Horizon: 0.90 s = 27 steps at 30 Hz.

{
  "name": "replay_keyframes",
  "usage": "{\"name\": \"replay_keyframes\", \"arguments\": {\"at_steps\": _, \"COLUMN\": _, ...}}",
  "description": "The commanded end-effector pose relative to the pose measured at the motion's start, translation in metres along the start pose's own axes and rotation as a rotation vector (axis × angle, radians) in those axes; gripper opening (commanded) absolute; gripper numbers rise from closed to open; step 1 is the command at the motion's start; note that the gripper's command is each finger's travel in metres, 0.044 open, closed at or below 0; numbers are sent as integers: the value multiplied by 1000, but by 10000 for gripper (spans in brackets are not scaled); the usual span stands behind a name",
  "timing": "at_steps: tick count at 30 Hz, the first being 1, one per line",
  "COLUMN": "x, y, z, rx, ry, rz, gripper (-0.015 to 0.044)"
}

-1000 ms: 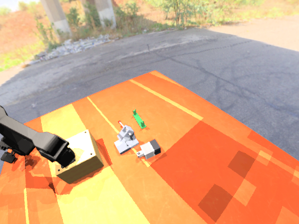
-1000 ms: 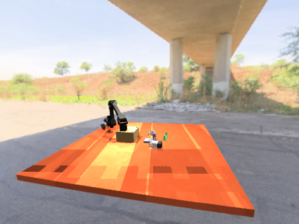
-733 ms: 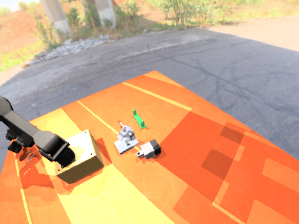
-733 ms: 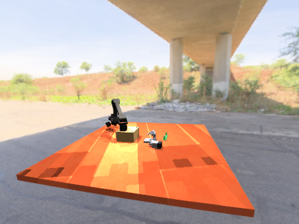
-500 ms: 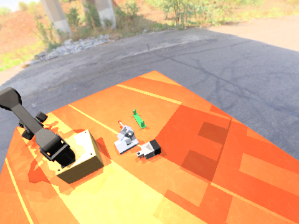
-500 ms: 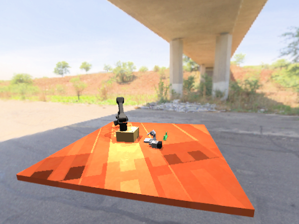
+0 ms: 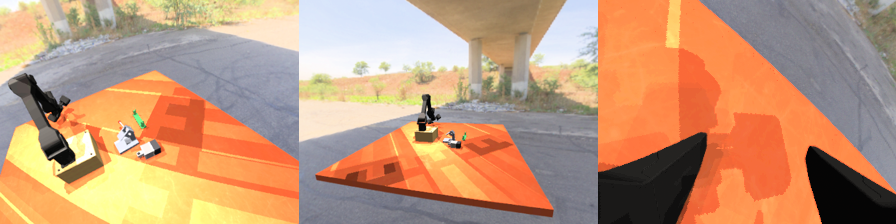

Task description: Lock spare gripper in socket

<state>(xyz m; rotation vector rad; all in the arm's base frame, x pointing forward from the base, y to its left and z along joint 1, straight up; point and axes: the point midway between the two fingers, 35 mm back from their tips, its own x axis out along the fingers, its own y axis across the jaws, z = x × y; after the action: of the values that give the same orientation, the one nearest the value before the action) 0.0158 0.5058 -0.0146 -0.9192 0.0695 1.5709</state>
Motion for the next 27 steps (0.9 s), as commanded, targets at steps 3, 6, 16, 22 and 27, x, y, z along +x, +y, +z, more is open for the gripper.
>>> {"name": "replay_keyframes", "arguments": {"at_steps": 3, "x": -12, "y": -59, "z": -39, "rx": -6, "ry": 138, "rz": -31, "gripper": 300}}
{"name": "replay_keyframes", "arguments": {"at_steps": 6, "x": -23, "y": -88, "z": -62, "rx": -2, "ry": 216, "rz": -42, "gripper": 300}}
{"name": "replay_keyframes", "arguments": {"at_steps": 16, "x": -85, "y": -169, "z": -142, "rx": 42, "ry": 460, "rz": -40, "gripper": 300}}
{"name": "replay_keyframes", "arguments": {"at_steps": 22, "x": -136, "y": -201, "z": -187, "rx": 88, "ry": 590, "rz": -13, "gripper": 300}}
{"name": "replay_keyframes", "arguments": {"at_steps": 27, "x": -185, "y": -218, "z": -220, "rx": 139, "ry": 685, "rz": 22, "gripper": 300}}
